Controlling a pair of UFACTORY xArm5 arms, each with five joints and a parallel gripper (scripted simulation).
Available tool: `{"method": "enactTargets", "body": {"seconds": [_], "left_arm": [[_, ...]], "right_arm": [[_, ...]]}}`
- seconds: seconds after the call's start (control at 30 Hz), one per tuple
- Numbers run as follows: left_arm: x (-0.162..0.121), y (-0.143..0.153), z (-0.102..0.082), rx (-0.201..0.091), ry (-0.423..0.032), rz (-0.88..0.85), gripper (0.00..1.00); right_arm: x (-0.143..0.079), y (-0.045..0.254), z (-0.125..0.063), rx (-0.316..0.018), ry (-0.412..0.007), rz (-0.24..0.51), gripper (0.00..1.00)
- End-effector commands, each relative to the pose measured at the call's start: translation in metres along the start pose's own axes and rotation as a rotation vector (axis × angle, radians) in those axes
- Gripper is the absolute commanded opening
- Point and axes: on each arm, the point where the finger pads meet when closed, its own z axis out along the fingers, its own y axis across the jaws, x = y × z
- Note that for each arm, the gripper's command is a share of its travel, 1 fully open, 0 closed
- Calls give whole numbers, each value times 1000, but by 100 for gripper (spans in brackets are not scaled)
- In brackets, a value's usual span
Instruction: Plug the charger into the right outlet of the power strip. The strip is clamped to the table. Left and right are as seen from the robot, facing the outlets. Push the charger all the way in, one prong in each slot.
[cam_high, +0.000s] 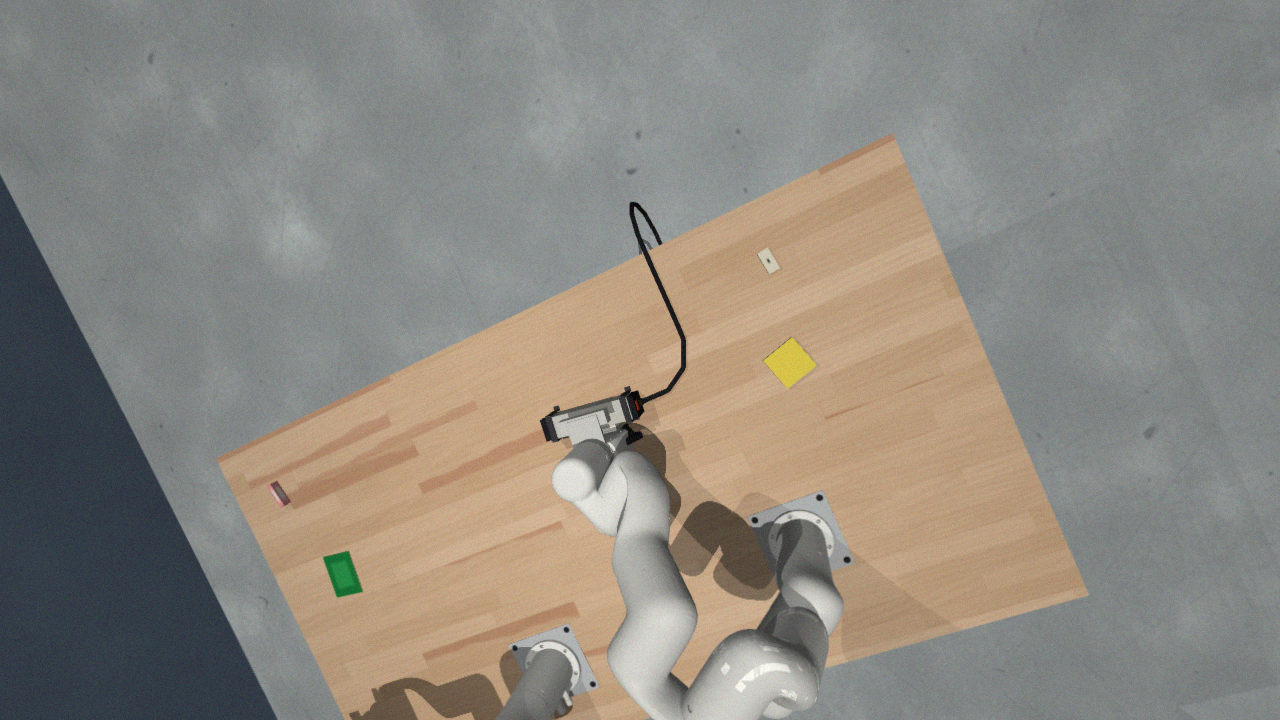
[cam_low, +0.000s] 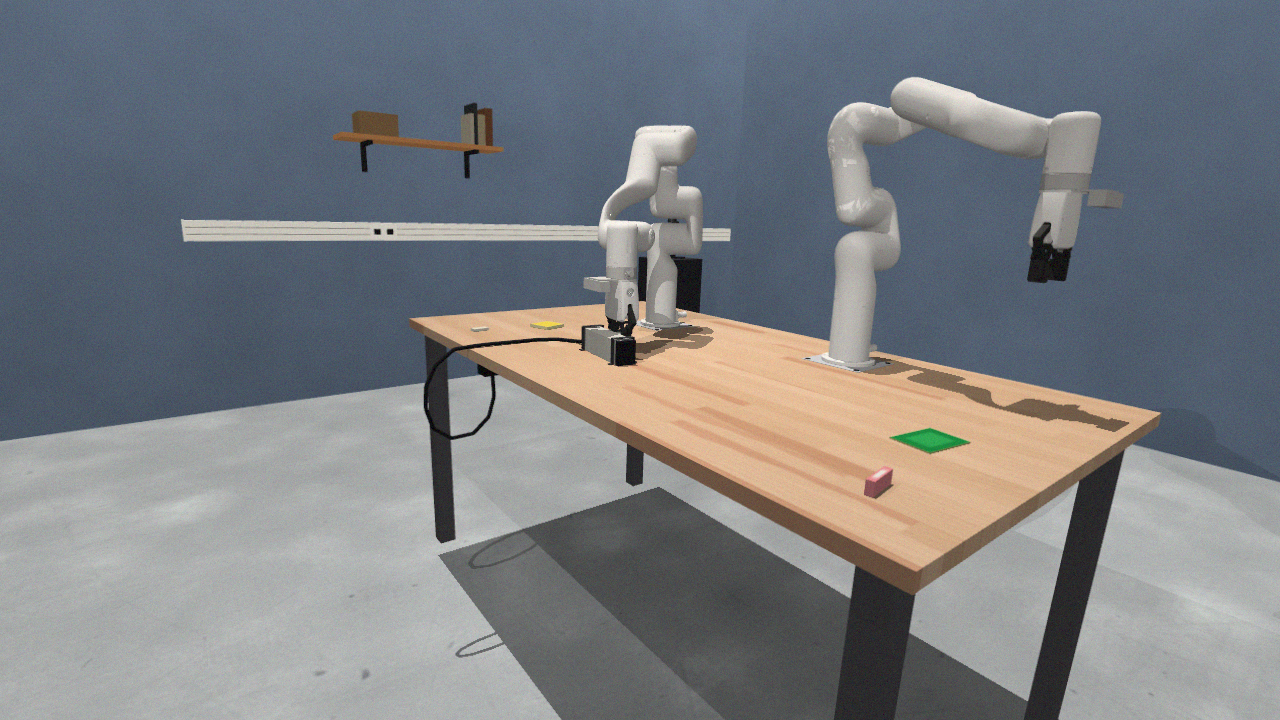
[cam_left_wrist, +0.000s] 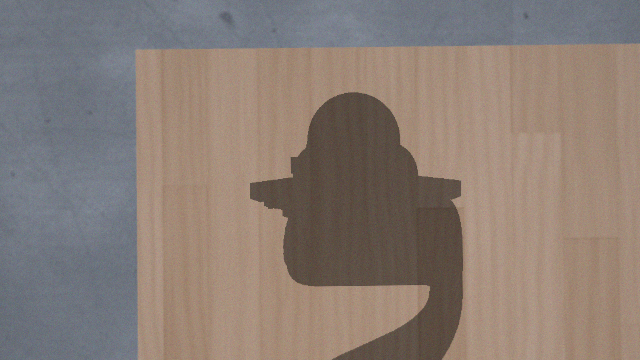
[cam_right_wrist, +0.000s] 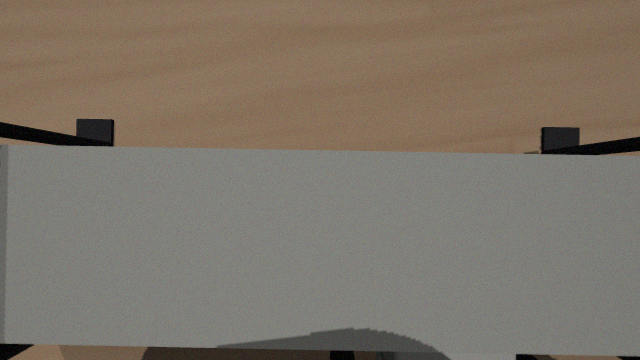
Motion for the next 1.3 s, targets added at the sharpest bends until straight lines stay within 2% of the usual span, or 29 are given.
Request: {"method": "enactTargets", "body": {"seconds": [0.0, 0.73, 1.27], "left_arm": [[0, 0, -1, 0, 2, 0, 100], [0, 0, -1, 0, 2, 0, 100], [0, 0, -1, 0, 2, 0, 100]], "right_arm": [[0, 0, -1, 1, 1, 0, 53], [0, 0, -5, 1, 1, 0, 53], [0, 0, -43, 1, 1, 0, 53]]}}
